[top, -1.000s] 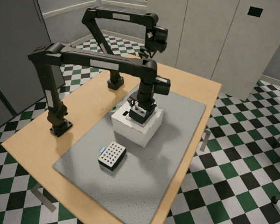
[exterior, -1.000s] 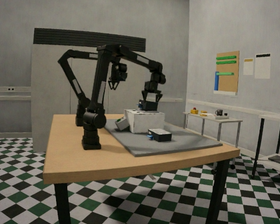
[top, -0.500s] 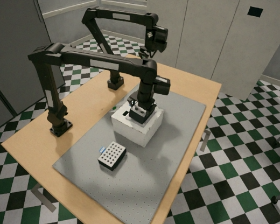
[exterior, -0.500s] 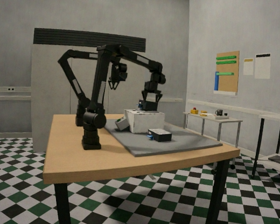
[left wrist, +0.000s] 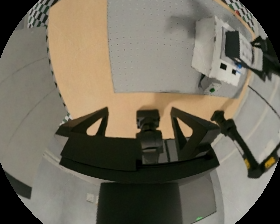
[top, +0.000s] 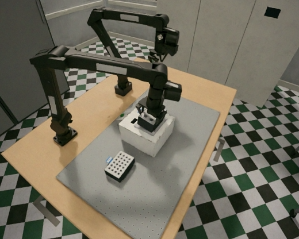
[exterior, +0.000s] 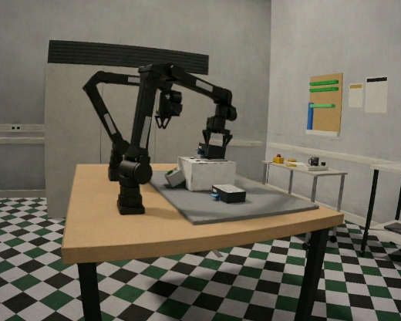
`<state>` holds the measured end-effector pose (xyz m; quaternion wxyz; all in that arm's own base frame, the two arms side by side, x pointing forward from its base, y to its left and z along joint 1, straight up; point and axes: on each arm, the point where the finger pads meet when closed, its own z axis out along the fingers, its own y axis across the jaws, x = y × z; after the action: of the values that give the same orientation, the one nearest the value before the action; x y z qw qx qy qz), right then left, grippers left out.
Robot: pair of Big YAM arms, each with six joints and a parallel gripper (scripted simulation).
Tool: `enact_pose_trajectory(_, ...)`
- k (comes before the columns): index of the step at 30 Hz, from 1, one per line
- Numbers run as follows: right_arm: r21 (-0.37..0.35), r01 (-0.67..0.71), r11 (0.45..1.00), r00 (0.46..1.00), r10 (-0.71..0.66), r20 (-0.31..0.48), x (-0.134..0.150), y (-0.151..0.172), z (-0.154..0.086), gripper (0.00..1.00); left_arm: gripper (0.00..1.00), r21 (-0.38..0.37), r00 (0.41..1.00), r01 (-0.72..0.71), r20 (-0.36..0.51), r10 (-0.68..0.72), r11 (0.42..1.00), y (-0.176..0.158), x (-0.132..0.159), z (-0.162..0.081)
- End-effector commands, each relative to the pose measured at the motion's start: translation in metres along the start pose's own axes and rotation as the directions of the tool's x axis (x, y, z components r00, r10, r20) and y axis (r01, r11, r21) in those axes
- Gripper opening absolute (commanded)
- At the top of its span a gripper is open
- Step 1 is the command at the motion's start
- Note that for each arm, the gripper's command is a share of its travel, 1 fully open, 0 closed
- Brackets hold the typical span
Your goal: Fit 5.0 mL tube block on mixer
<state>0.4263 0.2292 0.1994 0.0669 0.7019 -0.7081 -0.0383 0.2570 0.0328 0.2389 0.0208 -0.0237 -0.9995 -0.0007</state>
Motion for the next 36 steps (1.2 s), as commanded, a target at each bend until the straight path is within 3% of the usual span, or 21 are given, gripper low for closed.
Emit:
enact_pose_trajectory(1,-0.023,0.002,1.0,1.0,-0.003,-0.015,0.0,0.011,-0.001,0.0,1.0,-0.002,1.0,0.012,-0.002,-0.012,1.0,0.003,0.0,0.003)
enact_pose_trajectory(19,-0.033,0.001,0.999,1.0,-0.001,-0.027,-0.001,0.005,0.013,0.0,1.0,-0.012,0.998,0.013,0.058,-0.012,1.0,0.005,-0.014,-0.021)
enact_pose_trajectory(36,-0.061,-0.004,0.998,0.999,0.001,-0.048,0.001,0.007,0.019,0.0,1.0,-0.014,0.997,0.013,0.072,-0.012,1.0,0.006,-0.017,-0.027)
